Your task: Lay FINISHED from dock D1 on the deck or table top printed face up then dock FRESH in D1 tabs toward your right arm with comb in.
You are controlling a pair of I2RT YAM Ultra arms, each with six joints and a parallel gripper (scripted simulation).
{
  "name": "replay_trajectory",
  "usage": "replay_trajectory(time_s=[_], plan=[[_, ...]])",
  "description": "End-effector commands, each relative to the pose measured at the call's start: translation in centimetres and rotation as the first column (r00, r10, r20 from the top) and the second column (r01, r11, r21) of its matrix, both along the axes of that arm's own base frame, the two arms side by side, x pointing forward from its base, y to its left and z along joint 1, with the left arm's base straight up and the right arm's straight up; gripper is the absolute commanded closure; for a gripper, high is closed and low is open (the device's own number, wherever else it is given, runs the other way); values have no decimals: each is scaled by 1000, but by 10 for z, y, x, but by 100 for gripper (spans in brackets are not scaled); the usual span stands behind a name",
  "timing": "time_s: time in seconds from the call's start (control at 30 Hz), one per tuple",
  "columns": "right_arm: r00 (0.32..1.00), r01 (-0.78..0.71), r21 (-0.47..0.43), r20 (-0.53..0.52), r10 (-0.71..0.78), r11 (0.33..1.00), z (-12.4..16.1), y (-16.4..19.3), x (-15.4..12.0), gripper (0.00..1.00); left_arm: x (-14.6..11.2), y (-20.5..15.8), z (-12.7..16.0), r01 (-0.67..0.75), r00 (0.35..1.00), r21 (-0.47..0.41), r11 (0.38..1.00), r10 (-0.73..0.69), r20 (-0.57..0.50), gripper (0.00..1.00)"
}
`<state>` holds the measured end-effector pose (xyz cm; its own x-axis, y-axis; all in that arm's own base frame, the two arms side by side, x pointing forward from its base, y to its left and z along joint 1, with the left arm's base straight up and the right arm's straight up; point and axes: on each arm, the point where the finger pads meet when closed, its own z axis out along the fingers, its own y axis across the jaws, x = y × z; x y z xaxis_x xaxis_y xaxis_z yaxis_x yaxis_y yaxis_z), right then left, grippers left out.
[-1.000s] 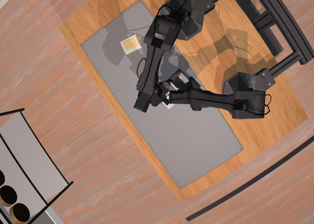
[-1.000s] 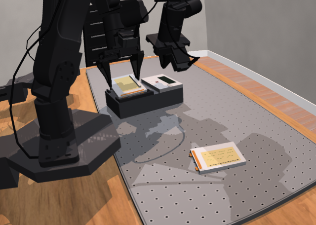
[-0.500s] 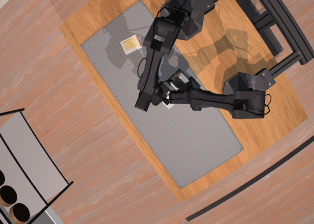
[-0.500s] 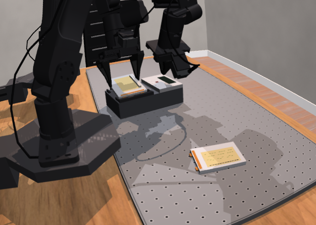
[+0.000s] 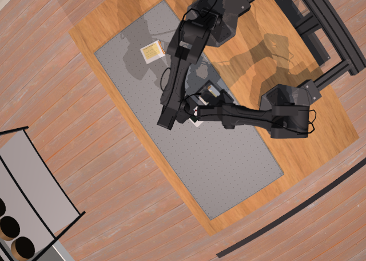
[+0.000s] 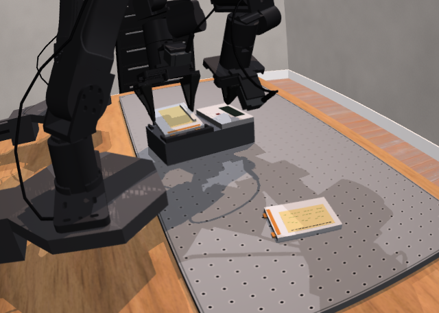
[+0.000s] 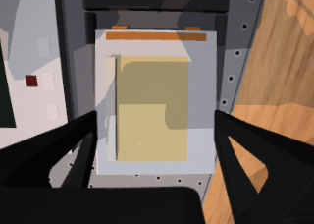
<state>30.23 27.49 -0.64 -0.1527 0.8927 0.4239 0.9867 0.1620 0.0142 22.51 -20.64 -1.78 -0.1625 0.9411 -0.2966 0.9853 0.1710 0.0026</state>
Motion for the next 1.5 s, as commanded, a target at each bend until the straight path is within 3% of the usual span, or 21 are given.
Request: replay_trajectory(time_s=[0.0, 1.47], plan=[[1000, 5, 10, -7, -5, 1000, -2, -3, 0, 100, 2, -2, 3, 1, 1000, -10, 1000, -1, 9, 100], [1000, 5, 10, -7, -5, 1000, -8, -3, 0, 100, 2, -2, 3, 1, 1000, -10, 1000, -1, 9, 100]])
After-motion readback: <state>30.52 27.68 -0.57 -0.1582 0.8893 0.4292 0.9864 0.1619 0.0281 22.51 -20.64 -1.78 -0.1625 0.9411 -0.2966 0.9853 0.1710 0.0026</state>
